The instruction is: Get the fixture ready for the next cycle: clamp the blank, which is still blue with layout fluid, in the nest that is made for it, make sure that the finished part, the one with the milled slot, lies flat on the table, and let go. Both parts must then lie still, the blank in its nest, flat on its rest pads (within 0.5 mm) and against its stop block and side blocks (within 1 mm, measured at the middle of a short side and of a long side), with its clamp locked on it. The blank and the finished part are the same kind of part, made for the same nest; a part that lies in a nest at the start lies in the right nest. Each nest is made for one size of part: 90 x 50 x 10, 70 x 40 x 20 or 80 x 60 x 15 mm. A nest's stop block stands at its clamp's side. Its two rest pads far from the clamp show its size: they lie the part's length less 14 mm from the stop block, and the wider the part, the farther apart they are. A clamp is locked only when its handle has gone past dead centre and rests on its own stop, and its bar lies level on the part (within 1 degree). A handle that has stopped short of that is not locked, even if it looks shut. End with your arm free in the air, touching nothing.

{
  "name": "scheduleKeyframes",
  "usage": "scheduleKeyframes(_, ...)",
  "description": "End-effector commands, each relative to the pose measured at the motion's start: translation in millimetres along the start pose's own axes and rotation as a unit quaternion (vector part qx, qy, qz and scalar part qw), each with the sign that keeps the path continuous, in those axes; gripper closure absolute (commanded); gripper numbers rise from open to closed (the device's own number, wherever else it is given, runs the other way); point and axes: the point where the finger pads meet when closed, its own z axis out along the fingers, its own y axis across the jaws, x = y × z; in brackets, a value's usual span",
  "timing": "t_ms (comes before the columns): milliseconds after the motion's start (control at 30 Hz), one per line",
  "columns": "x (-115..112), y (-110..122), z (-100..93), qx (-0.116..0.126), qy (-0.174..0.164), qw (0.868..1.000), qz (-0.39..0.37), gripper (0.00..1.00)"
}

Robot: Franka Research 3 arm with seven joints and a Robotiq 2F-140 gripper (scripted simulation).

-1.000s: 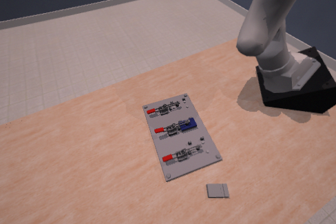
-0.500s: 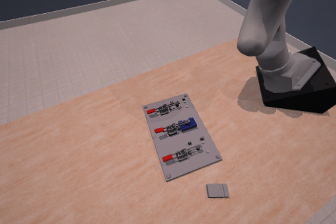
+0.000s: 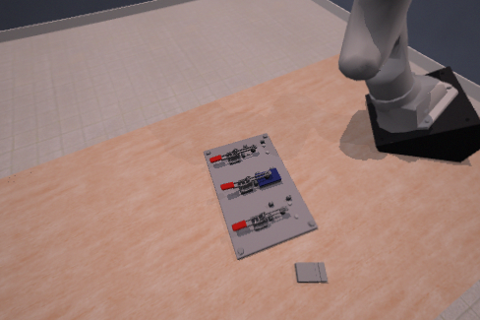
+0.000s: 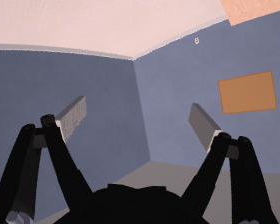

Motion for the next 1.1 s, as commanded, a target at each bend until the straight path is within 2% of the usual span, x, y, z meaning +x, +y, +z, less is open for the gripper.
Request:
scheduleKeyframes(0,12.1,-1.1,36.8,-0.029,0.030,0.999,-0.031,0.00)
scheduleKeyframes(567,12.1,-1.1,36.8,-0.029,0.030,0.999,-0.031,0.00)
scheduleKeyframes(600,34.7,3.6,99.7,-0.072,0.086,0.992,-0.057,0.00)
scheduleKeyframes(1067,34.7,3.6,99.7,-0.072,0.086,0.992,-0.057,0.00)
